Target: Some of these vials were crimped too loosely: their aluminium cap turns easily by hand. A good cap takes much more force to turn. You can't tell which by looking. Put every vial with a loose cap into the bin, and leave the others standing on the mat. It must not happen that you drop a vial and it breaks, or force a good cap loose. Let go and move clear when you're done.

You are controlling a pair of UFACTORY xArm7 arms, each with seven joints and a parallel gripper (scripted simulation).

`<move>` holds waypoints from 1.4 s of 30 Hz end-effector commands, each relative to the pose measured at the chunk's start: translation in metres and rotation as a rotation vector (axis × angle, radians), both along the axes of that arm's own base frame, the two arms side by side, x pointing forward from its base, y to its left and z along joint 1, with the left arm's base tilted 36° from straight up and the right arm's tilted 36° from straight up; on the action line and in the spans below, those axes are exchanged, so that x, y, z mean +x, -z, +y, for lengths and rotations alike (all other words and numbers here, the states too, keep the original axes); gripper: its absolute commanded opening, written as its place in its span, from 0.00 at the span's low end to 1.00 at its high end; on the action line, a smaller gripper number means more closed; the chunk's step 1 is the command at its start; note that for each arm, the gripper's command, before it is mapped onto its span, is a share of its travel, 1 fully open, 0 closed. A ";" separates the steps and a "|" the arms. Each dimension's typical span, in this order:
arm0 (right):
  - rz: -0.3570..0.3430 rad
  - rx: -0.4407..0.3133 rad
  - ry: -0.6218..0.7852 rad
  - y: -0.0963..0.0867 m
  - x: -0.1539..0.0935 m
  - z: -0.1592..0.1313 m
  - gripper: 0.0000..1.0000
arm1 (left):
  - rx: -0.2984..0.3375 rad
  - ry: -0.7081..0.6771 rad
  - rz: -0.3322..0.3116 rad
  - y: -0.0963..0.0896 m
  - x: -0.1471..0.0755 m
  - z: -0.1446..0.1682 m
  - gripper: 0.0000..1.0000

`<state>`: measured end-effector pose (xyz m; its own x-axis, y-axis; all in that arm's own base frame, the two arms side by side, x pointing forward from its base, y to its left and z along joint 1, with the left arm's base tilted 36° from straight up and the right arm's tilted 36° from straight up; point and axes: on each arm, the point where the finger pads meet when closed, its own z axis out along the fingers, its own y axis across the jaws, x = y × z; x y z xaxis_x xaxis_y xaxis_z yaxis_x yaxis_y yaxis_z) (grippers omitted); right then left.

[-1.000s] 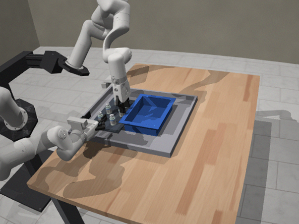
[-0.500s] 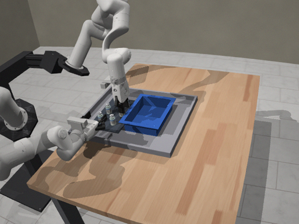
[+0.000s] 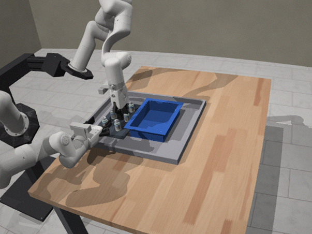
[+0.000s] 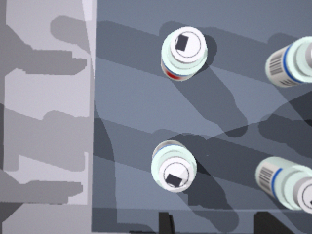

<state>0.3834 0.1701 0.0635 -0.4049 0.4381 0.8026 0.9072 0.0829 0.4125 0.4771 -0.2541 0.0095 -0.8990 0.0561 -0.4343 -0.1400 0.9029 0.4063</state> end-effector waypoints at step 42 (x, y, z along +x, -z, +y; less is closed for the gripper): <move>-0.002 0.000 -0.003 -0.001 0.000 0.002 1.00 | -0.004 0.002 -0.002 0.023 -0.025 -0.012 0.50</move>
<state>0.3837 0.1705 0.0638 -0.4050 0.4380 0.8026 0.9072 0.0830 0.4125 0.4520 -0.2629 -0.0144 -0.8988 0.0550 -0.4349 -0.1413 0.9028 0.4061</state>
